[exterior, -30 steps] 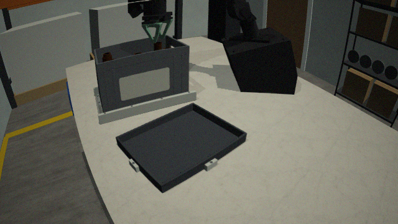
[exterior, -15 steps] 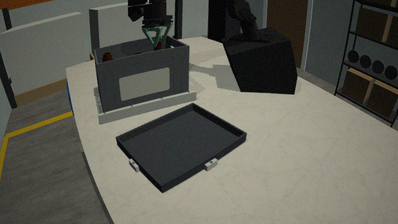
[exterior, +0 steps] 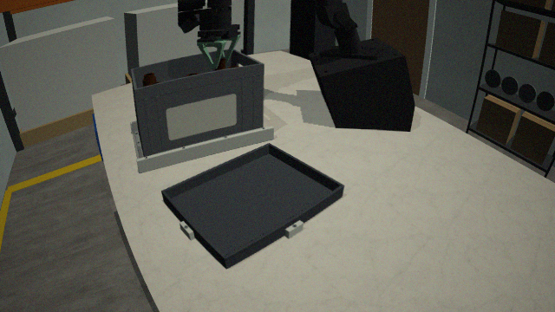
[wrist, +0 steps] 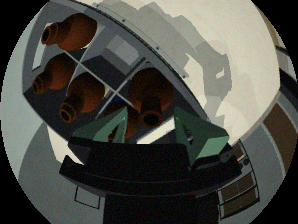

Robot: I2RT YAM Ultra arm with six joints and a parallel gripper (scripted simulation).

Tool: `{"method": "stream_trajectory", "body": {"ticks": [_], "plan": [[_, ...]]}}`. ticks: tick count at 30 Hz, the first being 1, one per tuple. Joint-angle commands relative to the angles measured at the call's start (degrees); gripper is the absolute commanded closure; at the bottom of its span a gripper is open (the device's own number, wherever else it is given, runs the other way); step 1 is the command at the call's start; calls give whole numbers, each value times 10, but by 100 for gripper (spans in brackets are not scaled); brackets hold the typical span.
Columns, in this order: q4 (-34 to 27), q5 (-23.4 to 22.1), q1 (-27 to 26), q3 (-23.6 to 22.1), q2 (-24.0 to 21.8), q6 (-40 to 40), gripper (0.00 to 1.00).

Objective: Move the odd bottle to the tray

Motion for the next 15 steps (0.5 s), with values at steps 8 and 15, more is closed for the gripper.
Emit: {"method": "stream_trajectory", "body": {"ticks": [8, 15], "plan": [[17, 1, -5, 12, -8, -3, 39], [17, 1, -5, 12, -7, -3, 39]]}}
